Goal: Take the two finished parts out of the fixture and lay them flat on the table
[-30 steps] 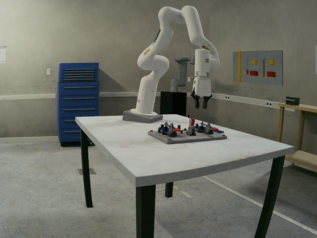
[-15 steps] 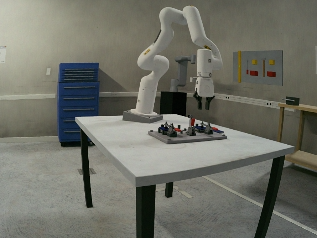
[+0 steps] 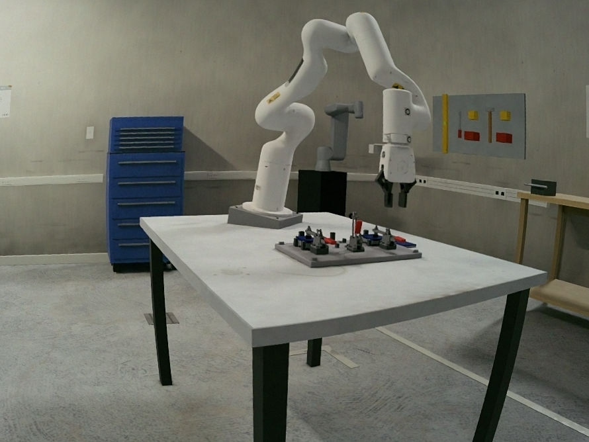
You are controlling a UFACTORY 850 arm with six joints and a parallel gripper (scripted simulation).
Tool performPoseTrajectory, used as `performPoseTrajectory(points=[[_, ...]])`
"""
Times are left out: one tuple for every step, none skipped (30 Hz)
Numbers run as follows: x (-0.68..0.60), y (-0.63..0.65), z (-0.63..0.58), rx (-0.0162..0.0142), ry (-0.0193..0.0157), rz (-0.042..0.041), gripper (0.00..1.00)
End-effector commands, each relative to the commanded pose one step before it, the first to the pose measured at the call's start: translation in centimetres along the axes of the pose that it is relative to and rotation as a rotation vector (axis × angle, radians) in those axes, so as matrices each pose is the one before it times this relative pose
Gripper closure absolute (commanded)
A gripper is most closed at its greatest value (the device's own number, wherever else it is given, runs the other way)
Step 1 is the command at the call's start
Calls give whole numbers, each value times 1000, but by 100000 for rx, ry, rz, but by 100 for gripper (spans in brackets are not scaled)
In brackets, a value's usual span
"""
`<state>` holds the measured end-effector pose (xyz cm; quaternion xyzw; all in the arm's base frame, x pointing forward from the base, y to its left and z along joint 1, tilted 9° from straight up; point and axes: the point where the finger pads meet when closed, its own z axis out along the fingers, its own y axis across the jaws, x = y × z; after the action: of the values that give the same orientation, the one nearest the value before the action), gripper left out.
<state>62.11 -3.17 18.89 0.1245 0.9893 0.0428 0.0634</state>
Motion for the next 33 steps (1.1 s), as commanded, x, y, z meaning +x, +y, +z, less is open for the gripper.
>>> performPoseTrajectory(points=[[-1924,81,32,96,447,-14,52],[-302,0,0,0,0,0,52],[-242,0,0,0,0,0,52],[-185,0,0,0,0,0,52],[-132,0,0,0,0,0,52],[-85,0,0,0,0,0,52],[-46,0,0,0,0,0,52],[-18,0,0,0,0,0,52],[-3,0,0,0,0,0,52],[0,0,2,0,0,0,52],[0,0,11,0,0,0,52],[0,0,27,0,0,0,52],[0,0,50,0,0,0,52],[0,0,78,0,0,0,52],[0,0,0,0,0,0,52],[0,0,0,0,0,0,52],[0,0,109,0,0,0,52],[1,0,142,1,0,0,52],[0,0,175,0,0,0,52],[0,0,208,0,0,0,52],[0,0,241,0,0,0,52],[-1,0,270,-1,0,0,52],[-1,0,298,0,0,0,52],[0,0,323,0,0,0,52],[0,0,343,0,0,0,52],[0,0,359,0,0,0,52],[0,0,371,0,0,0,52],[0,0,378,0,0,0,52],[0,0,380,0,0,0,52],[0,0,377,0,0,0,52],[0,0,371,0,0,0,52],[0,0,0,0,0,0,52],[0,0,0,0,0,0,52]])
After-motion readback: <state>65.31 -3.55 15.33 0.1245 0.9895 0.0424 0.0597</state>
